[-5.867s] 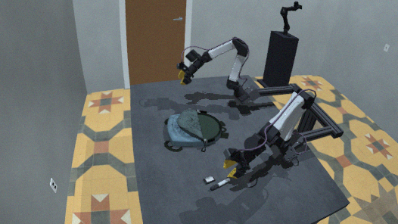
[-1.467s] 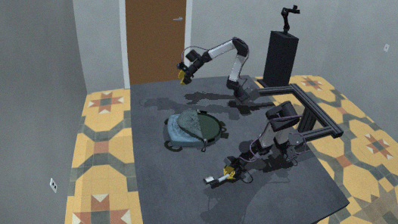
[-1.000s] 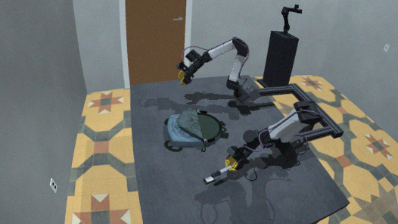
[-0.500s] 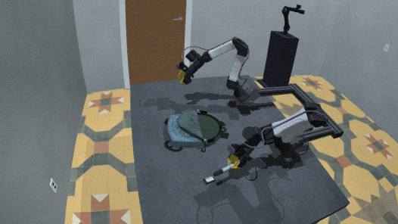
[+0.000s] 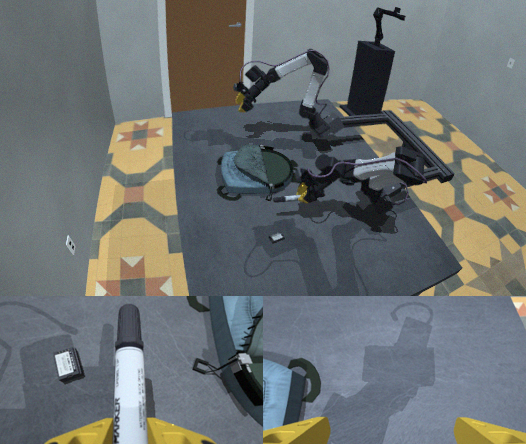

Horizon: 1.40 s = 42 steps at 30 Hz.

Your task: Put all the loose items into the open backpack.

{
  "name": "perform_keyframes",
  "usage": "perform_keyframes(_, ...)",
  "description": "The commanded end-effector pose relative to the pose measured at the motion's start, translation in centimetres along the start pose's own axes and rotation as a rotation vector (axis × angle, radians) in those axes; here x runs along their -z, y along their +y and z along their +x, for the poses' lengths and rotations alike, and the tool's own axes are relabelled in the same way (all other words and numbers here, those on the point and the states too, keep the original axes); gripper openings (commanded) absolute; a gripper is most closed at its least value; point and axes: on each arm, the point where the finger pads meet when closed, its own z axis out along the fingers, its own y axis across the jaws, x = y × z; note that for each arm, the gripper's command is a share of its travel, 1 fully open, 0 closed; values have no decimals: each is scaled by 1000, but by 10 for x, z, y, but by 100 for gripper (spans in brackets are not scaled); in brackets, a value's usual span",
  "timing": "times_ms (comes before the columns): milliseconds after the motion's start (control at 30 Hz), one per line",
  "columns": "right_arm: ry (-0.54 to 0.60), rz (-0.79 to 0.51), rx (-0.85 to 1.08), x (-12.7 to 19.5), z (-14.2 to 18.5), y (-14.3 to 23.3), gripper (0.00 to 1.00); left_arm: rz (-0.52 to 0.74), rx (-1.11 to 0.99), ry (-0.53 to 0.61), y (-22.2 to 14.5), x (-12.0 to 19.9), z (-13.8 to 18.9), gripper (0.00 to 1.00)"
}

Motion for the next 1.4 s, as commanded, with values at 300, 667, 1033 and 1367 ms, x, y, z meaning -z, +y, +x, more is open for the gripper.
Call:
perform_keyframes(300, -16, 1, 5, 2, -5, 0, 90, 317, -314, -51, -120, -5, -21, 15)
perform_keyframes(667, -16, 1, 5, 2, -5, 0, 90, 571, -578, -29, -212, -7, -15, 15)
perform_keyframes(1033, -16, 1, 5, 2, -5, 0, 90, 807, -816, -16, -299, -14, -13, 15)
perform_keyframes(1367, -16, 1, 5, 2, -5, 0, 90, 798, -812, -9, -295, -34, 11, 15)
